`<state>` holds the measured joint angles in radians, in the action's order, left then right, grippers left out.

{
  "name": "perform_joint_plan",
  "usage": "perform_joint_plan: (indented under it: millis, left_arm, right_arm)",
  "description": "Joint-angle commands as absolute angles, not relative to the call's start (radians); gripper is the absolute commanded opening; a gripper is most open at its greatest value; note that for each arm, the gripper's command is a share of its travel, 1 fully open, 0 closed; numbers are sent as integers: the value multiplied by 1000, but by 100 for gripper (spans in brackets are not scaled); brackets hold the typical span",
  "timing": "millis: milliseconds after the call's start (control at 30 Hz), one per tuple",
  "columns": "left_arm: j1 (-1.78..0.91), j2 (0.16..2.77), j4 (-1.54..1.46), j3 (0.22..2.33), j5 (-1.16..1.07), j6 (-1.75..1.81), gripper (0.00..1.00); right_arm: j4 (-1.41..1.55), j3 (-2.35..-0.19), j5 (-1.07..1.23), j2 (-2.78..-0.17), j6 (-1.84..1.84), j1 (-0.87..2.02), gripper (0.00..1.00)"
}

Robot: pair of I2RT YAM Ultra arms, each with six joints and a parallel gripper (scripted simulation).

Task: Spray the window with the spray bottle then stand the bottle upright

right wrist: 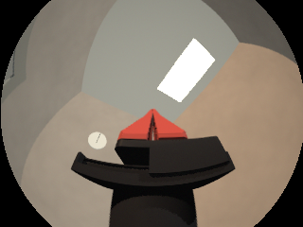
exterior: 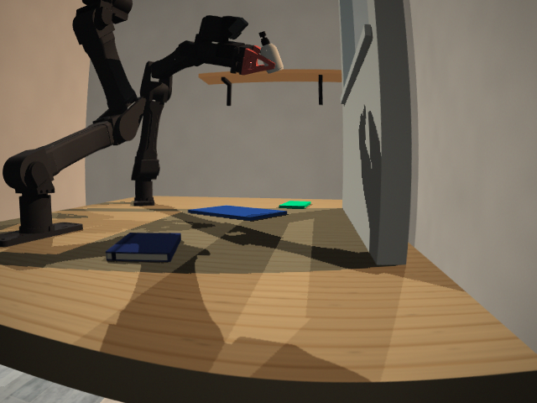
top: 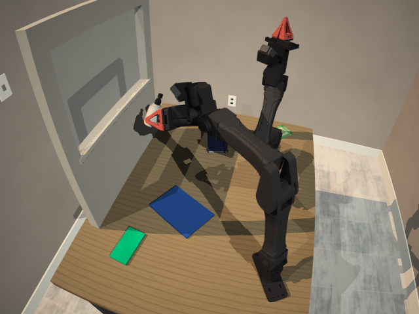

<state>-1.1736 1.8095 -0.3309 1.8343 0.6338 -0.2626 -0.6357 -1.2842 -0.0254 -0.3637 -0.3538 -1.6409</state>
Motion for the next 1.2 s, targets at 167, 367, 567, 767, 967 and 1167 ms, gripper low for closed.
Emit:
perform_joint_plan:
  millis: [167, 367, 567, 767, 967, 1167]
  left_arm:
    - [-1181, 1780, -303, 1872, 634, -264, 0]
    - [-1181, 1780, -303, 1872, 634, -264, 0]
    - [-1181, 1780, -303, 1872, 634, -264, 0]
    - [-1181, 1780, -303, 1872, 634, -264, 0]
    - [-1181, 1780, -303, 1872, 634, -264, 0]
    - [-1181, 1780, -303, 1872, 634, -264, 0]
  right_arm:
    - [-659, -1346, 17, -319, -431, -1773, 0]
    - [-709, -1373, 35, -303, -470, -1894, 0]
    - [-754, -1411, -2, -288, -415, -1993, 0]
    - [-775, -1435, -11, -270, -407, -2055, 0]
    - [-823, -1465, -23, -254, -392, -2147, 0]
    - [-856, -1493, -33, -241, -380, -2219, 0]
